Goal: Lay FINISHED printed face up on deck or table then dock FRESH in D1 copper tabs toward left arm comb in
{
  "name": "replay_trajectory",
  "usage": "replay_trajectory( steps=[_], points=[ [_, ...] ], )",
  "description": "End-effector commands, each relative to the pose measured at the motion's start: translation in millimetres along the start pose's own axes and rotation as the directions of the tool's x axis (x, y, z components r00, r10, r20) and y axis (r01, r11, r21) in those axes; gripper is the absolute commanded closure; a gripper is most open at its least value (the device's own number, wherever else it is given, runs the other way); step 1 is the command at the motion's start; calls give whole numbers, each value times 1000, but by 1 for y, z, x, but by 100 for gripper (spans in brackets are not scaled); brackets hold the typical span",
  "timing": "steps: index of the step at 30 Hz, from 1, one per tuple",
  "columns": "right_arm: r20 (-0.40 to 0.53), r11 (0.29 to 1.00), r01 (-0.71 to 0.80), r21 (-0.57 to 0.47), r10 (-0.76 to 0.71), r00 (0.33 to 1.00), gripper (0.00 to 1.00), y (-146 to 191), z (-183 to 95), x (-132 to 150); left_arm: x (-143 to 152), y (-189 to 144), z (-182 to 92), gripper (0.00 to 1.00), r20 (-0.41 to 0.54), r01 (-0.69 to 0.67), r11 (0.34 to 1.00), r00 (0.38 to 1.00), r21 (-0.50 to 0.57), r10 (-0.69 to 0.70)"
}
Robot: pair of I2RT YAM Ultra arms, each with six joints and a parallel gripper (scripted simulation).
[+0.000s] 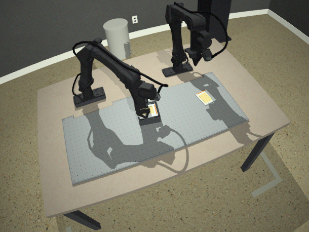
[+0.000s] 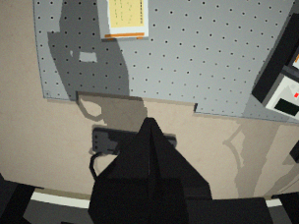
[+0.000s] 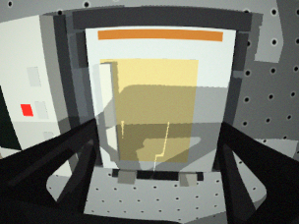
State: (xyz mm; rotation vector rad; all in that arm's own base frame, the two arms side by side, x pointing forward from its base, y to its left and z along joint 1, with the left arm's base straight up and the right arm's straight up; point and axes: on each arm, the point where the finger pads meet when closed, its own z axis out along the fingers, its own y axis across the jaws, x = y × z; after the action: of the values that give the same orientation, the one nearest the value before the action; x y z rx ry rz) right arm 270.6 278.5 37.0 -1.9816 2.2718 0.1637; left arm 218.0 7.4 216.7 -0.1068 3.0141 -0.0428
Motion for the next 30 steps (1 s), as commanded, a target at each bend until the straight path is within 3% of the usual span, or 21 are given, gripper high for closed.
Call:
replay_trajectory(
  steps=[1,13,30],
  points=[
    [9,1000,1,6,-1,1000,100,-1,-3,-2,-10,10,-9,100,-107,-28,999,994,25,30],
    [9,1000,1,6,-1,1000,100,-1,-3,-2,-23,57,-8,100,-107,-28,999,994,25,30],
    [9,1000,1,6,-1,1000,100,-1,-3,-2,-23,57,-8,100,-107,-28,999,994,25,30]
  ],
)
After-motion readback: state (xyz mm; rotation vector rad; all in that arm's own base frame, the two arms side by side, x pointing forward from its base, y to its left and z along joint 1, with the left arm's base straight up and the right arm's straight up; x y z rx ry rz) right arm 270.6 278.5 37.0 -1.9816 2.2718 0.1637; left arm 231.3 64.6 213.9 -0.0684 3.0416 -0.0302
